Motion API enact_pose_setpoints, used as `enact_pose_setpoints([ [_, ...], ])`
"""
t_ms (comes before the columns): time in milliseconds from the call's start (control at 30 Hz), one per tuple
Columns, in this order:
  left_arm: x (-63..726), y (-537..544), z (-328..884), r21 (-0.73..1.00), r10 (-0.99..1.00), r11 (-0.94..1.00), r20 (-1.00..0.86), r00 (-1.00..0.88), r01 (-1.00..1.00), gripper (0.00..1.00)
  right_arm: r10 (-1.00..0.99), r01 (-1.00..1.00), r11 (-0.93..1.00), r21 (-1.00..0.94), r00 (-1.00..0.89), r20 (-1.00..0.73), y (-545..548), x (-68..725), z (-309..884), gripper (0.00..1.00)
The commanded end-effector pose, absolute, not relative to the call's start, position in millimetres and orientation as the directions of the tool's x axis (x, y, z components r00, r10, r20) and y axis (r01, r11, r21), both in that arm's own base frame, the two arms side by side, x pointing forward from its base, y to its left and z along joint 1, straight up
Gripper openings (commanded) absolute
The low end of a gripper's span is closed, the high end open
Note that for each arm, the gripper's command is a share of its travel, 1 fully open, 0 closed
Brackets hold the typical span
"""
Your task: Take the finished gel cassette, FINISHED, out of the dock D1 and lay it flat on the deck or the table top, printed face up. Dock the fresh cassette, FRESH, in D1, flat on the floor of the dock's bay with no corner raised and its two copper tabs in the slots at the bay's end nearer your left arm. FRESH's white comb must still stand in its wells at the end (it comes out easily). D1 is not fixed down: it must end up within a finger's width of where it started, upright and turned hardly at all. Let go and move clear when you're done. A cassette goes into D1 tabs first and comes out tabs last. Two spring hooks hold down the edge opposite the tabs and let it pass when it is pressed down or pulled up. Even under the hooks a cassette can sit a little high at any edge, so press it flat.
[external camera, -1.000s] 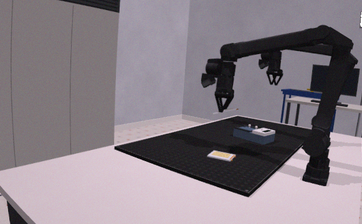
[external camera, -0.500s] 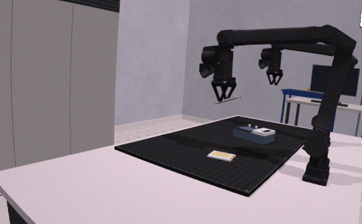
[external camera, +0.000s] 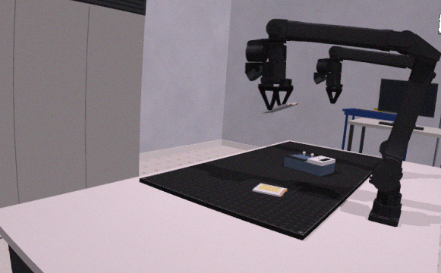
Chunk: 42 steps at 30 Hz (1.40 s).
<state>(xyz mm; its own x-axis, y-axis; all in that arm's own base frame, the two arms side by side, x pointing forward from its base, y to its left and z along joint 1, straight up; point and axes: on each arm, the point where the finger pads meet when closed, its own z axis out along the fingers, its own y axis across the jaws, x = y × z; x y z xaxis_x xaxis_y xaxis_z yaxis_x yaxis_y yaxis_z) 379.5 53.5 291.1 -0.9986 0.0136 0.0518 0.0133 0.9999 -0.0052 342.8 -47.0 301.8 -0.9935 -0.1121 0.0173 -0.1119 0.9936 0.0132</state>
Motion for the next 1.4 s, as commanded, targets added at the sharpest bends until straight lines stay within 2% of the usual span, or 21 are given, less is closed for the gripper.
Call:
enact_pose_setpoints([
  [0,388.1,56.4,321.4,-0.001,0.037,0.999,-0.008,-0.999,0.037,0.0,-0.247,-0.247,0.969,-0.019,-0.969,-0.021,-25.5,353.0,318.7,0.0],
  [233,388.1,56.4,321.4,-0.001,0.037,0.999,-0.008,-0.999,0.037,0.0,-0.452,-0.448,0.889,-0.093,-0.891,-0.031,6.9,350.5,306.0,0.0],
  [433,388.1,56.4,321.4,-0.001,0.037,0.999,-0.008,-0.999,0.037,0.0,-0.546,-0.538,0.833,-0.131,-0.837,-0.035,25.0,348.4,297.7,0.0],
  [600,388.1,56.4,321.4,-0.001,0.037,0.999,-0.008,-0.999,0.037,0.0,-0.557,-0.548,0.825,-0.135,-0.83,-0.035,47.5,345.6,287.1,0.0],
  [833,388.1,56.4,321.4,-0.001,0.037,0.999,-0.008,-0.999,0.037,0.0,-0.713,-0.692,0.691,-0.206,-0.701,-0.036,78.1,338.7,271.6,0.0],
  [1367,388.1,56.4,321.4,-0.001,0.037,0.999,-0.008,-0.999,0.037,0.0,-0.866,-0.824,0.485,-0.294,-0.499,-0.029,136.4,316.3,240.1,0.0],
])
